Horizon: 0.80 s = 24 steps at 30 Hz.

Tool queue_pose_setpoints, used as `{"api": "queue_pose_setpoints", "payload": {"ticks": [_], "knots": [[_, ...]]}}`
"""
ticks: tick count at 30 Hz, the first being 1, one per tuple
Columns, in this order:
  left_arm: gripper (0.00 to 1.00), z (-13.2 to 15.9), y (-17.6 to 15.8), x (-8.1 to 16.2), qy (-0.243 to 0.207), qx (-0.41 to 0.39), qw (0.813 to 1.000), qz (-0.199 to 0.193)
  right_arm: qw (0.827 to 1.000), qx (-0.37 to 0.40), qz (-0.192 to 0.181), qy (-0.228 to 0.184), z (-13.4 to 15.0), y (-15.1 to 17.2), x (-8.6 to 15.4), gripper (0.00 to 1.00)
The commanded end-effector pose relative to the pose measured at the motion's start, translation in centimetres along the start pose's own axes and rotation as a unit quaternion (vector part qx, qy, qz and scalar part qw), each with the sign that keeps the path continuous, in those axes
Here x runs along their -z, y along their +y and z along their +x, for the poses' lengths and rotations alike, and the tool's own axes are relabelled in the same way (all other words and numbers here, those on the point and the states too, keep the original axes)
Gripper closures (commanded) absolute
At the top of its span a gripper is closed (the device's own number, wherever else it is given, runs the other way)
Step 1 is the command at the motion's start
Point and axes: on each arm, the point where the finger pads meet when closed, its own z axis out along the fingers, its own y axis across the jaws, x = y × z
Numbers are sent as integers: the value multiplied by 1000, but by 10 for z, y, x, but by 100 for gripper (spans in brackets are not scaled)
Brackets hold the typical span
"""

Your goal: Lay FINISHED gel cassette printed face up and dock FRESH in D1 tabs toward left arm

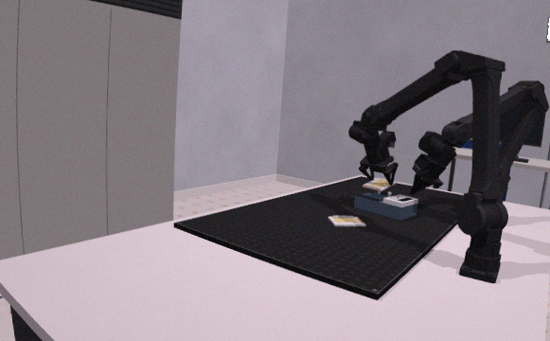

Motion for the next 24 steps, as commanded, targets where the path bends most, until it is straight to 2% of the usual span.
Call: {"api": "queue_pose_setpoints", "payload": {"ticks": [1,24], "knots": [[100,-5,4,5,-5,-7,1000,-12,999,-20,18,-35,-32,-25,21,100],[100,-5,4,5,-5,-7,1000,-12,999,-18,16,-32,-32,-25,24,100]]}}
